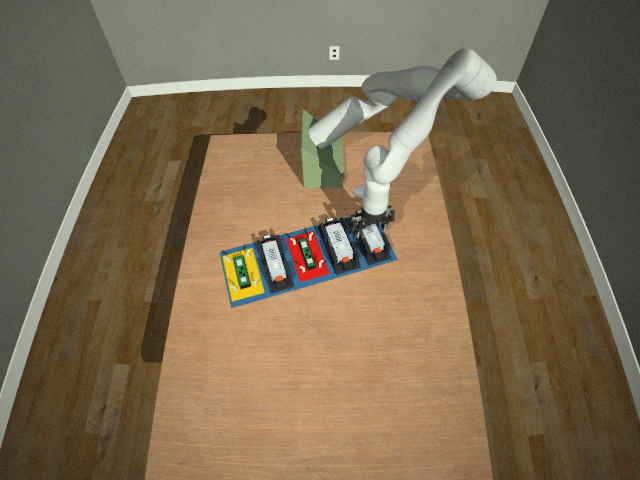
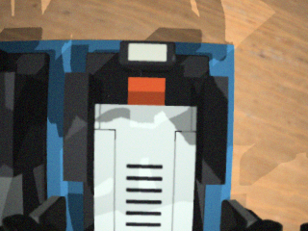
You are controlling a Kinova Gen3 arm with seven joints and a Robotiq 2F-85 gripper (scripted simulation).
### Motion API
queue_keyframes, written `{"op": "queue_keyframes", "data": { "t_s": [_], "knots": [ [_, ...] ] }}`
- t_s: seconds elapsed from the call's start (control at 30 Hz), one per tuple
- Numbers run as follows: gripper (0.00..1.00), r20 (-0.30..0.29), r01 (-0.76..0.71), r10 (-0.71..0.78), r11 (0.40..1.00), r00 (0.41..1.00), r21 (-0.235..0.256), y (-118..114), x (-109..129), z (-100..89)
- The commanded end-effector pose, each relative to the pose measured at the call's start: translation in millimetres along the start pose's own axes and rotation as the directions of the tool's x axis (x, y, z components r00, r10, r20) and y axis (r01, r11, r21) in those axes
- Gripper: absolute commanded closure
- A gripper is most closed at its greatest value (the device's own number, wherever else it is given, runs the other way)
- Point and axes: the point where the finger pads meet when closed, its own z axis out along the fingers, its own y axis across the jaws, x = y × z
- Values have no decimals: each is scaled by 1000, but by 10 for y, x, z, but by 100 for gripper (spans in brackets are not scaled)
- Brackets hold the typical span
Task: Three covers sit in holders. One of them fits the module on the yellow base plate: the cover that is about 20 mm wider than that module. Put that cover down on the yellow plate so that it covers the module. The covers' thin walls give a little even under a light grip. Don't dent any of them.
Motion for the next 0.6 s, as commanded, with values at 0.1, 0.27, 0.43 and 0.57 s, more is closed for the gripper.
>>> {"op": "queue_keyframes", "data": {
  "t_s": [0.1, 0.27, 0.43, 0.57],
  "knots": [
    [0, 1, 0, 0, 1000, 1000, 1, -3, -4, 16],
    [0, 1, 0, 0, 1000, 1000, 1, -3, -4, 66],
    [0, 1, 0, 0, 1000, 1000, 1, -3, -4, 97],
    [0, 1, 0, 0, 1000, 1000, 1, -3, -4, 97]
  ]
}}
